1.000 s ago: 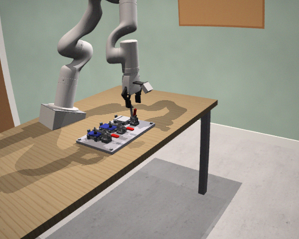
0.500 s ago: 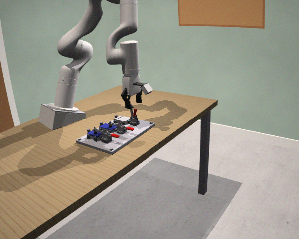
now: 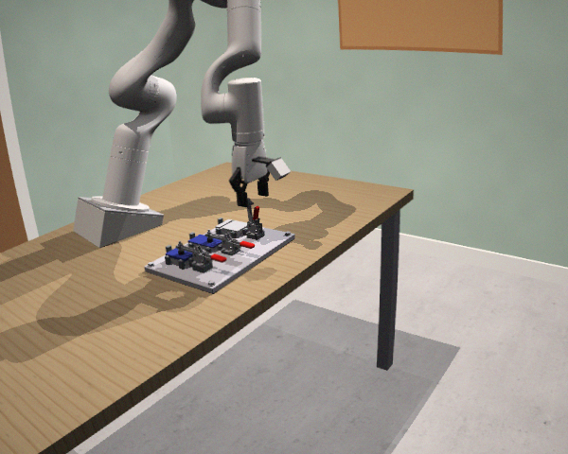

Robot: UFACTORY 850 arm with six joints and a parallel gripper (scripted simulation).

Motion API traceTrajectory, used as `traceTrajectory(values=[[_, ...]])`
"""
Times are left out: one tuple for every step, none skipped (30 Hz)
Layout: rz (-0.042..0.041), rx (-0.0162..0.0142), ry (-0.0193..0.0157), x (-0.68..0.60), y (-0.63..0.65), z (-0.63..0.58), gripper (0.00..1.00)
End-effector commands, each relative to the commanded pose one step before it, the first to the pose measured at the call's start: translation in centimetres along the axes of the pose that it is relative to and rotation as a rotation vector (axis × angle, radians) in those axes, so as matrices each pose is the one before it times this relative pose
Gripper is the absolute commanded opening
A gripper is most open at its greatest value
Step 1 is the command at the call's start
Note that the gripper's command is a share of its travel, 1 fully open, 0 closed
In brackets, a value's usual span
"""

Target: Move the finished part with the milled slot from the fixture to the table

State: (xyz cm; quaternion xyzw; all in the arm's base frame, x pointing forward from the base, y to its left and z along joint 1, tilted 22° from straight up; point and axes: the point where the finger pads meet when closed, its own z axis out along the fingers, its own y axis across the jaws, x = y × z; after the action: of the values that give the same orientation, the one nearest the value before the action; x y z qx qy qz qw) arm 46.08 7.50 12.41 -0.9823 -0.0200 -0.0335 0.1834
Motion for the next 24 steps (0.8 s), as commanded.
traceTrajectory(values=[[-0.00033,-0.00013,0.00157,-0.152,-0.001,-0.051,1.00],[0.00000,-0.00002,-0.00001,-0.127,0.000,0.000,1.00],[0.00000,0.00001,0.00000,-0.149,0.000,0.000,1.00],[0.00000,0.00000,0.00000,-0.173,0.000,0.000,1.00],[0.00000,-0.00001,0.00000,-0.196,0.000,0.000,1.00],[0.00000,0.00001,0.00000,-0.218,0.000,0.000,1.00],[0.00000,-0.00001,0.00000,-0.239,0.000,0.000,1.00],[0.00000,0.00001,0.00000,-0.259,0.000,0.000,1.00],[0.00000,-0.00001,0.00000,-0.278,0.000,0.000,1.00],[0.00000,0.00001,0.00000,-0.294,0.000,0.000,1.00],[0.00000,0.00000,0.00000,-0.309,0.000,0.000,1.00],[0.00000,-0.00001,0.00000,-0.322,0.000,0.000,1.00],[0.00000,0.00001,0.00000,-0.332,-0.001,0.000,1.00],[0.00000,0.00000,0.00000,-0.339,0.000,0.000,1.00],[0.00000,0.00000,0.00000,0.000,0.000,0.000,1.00],[0.00000,0.00000,0.00000,0.000,0.000,0.000,1.00],[0.00000,0.00000,0.00000,-0.344,0.000,0.000,1.00],[0.00000,0.00001,0.00000,-0.346,0.000,0.000,1.00],[0.00000,0.00000,0.00000,-0.346,0.000,0.000,1.00],[0.00000,0.00000,0.00000,-0.343,0.000,0.000,1.00],[0.00000,0.00000,0.00000,-0.337,0.000,0.000,1.00],[0.00000,0.00001,0.00000,-0.328,0.000,0.000,1.00],[0.00000,0.00000,0.00000,-0.317,0.000,0.000,1.00],[0.00000,0.00000,0.00000,-0.302,0.000,0.000,1.00]])
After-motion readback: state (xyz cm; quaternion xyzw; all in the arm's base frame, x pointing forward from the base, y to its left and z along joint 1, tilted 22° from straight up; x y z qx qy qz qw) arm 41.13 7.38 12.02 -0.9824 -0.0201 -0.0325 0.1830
